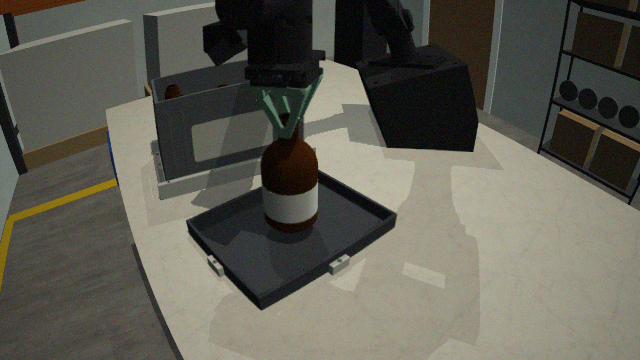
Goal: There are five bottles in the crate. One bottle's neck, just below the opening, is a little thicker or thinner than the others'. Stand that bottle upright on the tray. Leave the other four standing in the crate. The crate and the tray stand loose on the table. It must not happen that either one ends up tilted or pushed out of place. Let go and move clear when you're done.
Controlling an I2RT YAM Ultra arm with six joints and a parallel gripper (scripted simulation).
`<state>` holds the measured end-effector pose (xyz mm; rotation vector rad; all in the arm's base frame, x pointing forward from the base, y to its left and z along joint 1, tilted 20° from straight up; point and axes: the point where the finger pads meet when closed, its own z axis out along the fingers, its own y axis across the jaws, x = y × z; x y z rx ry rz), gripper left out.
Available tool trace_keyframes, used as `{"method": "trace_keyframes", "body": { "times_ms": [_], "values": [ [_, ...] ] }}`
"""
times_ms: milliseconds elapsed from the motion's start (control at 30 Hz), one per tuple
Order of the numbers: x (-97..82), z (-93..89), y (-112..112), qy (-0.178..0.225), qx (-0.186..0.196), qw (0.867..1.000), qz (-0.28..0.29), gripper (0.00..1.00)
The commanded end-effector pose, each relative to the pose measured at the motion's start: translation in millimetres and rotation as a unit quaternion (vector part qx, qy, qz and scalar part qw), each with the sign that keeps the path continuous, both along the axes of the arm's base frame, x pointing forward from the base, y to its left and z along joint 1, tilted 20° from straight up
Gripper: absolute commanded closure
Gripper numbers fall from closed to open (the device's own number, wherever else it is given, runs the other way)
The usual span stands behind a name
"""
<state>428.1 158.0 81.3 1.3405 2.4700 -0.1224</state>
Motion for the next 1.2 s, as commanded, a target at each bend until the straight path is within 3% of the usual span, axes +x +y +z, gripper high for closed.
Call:
{"method": "trace_keyframes", "body": {
  "times_ms": [0,1167],
  "values": [
    [1.4,26.4,4.0,-0.03,0.008,1.0,0.007,1.0],
    [2.7,22.8,1.7,-0.029,0.008,1.0,0.006,1.0]
  ]
}}
